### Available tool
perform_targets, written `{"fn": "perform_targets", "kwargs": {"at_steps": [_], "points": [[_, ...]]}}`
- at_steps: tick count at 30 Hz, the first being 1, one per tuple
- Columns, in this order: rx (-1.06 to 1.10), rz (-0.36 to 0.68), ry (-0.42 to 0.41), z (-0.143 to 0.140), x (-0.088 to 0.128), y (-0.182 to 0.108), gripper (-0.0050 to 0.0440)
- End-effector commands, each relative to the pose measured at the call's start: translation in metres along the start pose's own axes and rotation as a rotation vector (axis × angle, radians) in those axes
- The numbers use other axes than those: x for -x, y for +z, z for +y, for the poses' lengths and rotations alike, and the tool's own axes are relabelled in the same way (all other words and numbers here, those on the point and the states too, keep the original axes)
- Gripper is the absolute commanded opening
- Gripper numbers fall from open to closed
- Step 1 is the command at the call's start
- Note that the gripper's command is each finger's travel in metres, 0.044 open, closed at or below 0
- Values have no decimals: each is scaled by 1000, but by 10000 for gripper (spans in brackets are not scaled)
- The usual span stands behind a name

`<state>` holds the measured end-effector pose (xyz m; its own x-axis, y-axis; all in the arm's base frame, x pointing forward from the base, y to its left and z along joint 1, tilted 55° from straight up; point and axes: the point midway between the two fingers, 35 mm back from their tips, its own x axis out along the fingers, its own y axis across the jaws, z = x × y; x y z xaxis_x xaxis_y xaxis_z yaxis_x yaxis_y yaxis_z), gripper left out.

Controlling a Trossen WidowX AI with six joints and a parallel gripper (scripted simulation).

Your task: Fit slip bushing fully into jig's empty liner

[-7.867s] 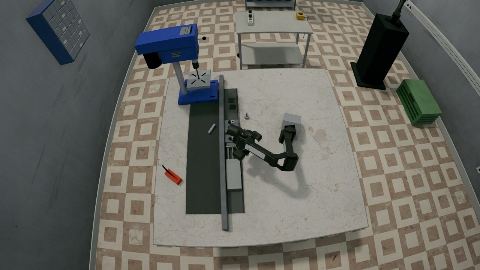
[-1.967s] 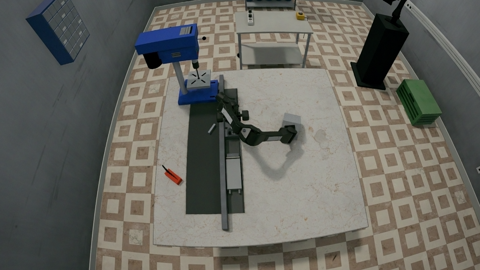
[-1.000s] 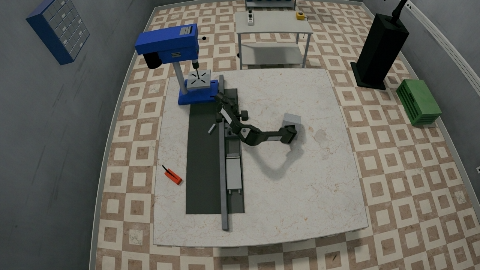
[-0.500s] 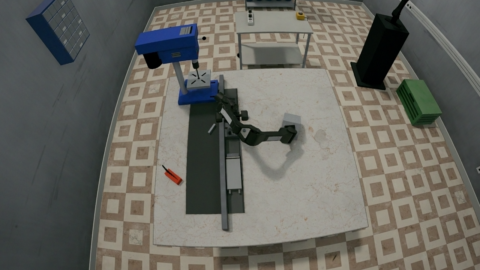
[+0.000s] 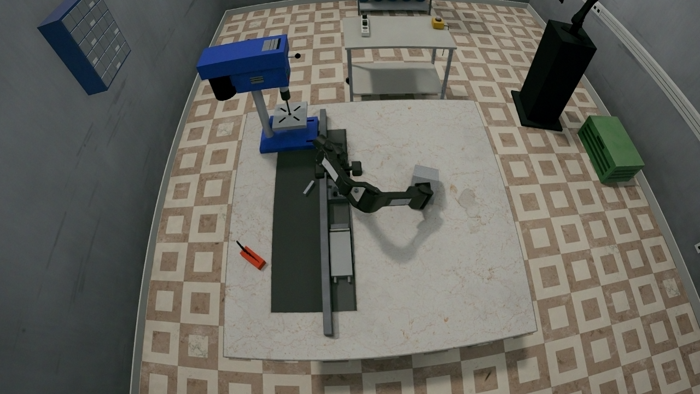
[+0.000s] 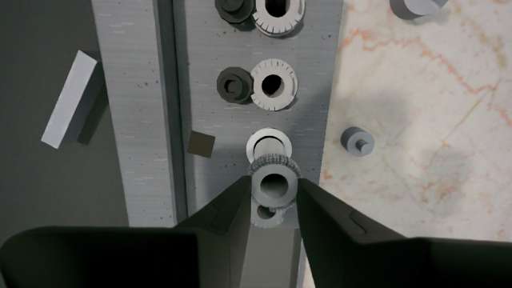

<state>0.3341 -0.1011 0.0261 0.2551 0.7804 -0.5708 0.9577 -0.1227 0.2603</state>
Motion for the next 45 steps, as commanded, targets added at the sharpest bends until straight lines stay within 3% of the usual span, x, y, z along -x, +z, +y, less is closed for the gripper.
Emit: {"fn": "perform_targets", "kwargs": {"at_steps": [1,45], "points": [[12,-9,11,3,4,-2,-50],[12,-9,11,5,5,-2,-50]]}}
